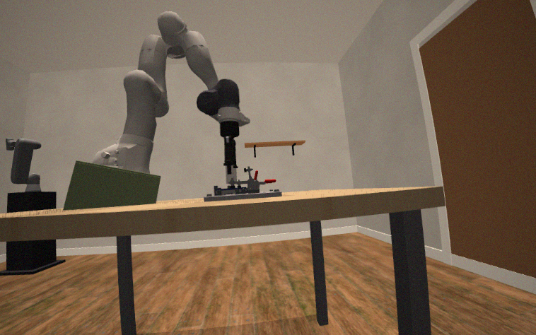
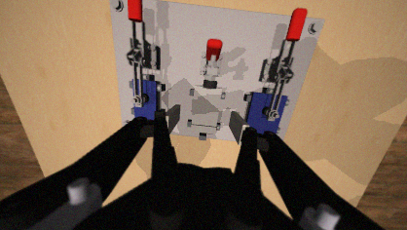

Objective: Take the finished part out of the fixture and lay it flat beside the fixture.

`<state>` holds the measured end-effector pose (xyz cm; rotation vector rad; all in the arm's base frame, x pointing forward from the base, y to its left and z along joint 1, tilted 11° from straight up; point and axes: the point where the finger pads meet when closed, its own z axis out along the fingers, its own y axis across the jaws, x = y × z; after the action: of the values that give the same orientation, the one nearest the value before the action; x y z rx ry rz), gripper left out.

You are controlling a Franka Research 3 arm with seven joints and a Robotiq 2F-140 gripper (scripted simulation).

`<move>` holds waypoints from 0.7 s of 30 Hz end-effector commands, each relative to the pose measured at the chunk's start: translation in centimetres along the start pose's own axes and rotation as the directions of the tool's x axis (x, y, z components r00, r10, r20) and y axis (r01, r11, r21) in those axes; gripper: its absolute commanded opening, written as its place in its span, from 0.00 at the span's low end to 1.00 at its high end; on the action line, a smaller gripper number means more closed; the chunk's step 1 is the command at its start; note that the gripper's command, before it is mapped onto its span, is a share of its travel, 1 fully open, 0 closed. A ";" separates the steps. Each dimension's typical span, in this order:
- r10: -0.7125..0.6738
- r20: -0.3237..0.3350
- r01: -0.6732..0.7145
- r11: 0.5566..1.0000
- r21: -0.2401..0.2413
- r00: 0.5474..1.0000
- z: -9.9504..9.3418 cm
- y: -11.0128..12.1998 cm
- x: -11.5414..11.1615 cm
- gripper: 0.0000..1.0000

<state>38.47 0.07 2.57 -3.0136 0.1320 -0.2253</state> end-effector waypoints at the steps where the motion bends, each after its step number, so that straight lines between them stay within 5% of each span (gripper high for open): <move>1: -0.007 -0.006 0.007 1.000 0.000 1.000 0.1 0.0 0.2 0.58; 21: -0.007 -0.006 0.007 1.000 0.000 1.000 2.0 0.1 0.2 0.58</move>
<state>38.66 0.33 0.77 -3.0129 0.1516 -0.2169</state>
